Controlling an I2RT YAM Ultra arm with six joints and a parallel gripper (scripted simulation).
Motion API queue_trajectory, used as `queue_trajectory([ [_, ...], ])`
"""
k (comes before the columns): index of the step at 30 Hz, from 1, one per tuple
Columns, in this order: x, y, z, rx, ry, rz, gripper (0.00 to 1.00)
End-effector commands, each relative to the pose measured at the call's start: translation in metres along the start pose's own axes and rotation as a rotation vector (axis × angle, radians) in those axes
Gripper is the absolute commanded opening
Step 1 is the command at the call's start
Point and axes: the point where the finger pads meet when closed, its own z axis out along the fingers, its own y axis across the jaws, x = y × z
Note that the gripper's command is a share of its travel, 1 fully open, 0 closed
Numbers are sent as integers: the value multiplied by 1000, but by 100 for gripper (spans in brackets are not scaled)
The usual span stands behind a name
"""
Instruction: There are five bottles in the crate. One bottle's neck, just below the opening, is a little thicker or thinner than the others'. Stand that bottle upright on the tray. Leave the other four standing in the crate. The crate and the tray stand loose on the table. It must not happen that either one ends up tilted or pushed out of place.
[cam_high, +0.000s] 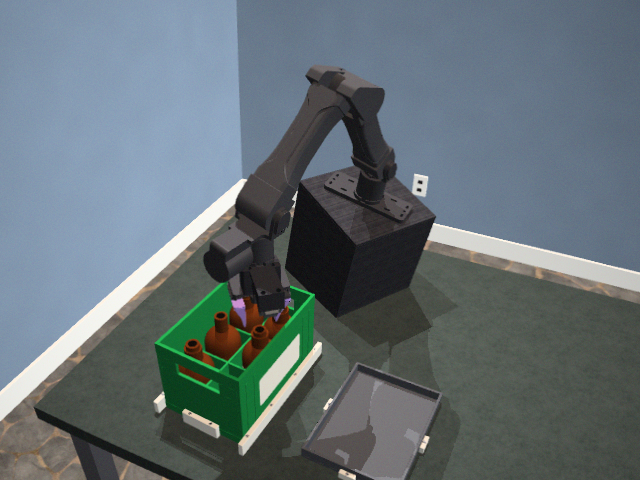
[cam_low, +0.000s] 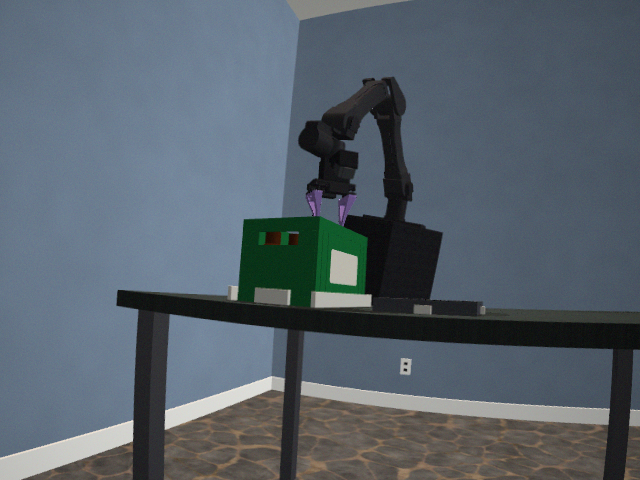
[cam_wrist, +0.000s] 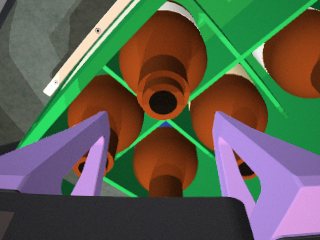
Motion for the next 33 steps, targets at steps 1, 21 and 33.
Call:
queue_trajectory([
  [1, -9, -11, -4, 31, -26, 0, 61],
  [21, -8, -11, -6, 27, -23, 1, 61],
  [33, -8, -11, -6, 27, -23, 1, 61],
])
